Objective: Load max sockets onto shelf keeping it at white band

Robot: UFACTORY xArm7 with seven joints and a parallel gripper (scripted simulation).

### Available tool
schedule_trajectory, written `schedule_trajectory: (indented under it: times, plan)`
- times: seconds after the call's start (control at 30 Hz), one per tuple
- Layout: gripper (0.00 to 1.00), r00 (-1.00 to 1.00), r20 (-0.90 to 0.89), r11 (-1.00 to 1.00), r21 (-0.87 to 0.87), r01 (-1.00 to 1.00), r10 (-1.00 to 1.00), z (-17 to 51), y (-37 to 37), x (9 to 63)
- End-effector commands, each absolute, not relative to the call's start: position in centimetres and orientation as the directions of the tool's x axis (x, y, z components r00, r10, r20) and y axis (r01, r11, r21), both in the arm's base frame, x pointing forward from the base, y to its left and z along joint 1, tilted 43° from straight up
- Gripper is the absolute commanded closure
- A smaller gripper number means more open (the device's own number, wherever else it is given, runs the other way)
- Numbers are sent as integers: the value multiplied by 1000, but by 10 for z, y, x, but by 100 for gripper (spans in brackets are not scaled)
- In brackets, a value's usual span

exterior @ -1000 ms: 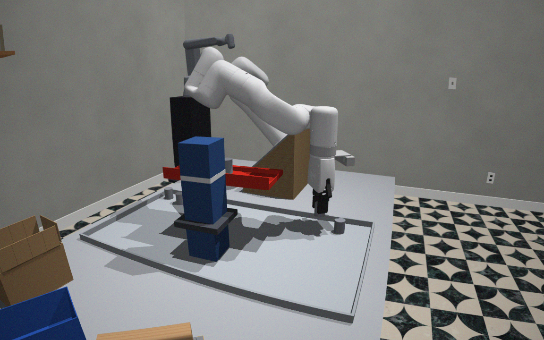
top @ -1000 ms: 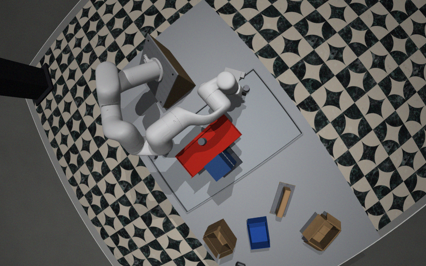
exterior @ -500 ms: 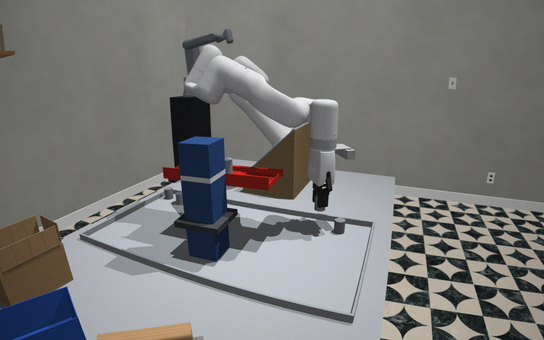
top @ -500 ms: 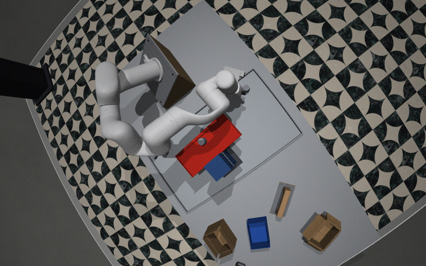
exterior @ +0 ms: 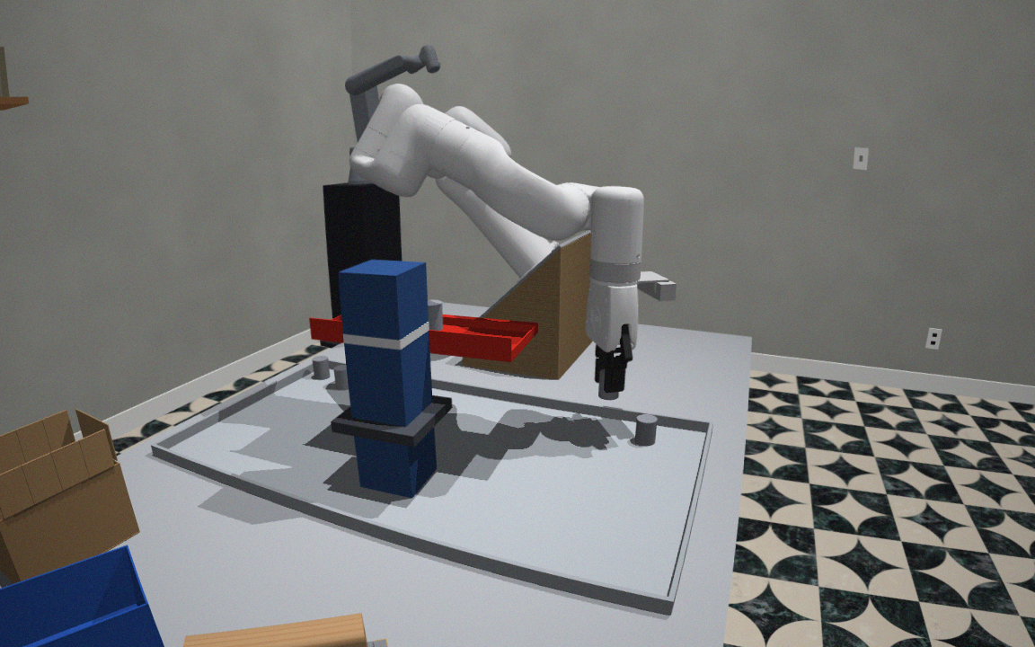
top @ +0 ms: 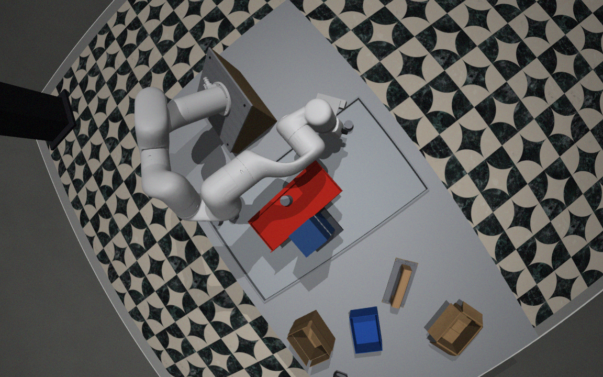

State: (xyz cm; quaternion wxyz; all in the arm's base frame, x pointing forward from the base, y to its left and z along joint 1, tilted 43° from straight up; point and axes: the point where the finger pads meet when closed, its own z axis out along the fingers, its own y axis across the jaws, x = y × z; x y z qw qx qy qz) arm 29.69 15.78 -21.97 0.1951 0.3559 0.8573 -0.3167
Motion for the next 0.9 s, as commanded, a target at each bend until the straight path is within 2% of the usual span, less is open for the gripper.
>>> schedule_trajectory:
  times: [0.0, 0.87]
  plan:
    - [100, -671, -559, 549, -401, 733, 488, -215, 164, 295]
    - [100, -671, -559, 549, -401, 733, 488, -155, 211, 257]
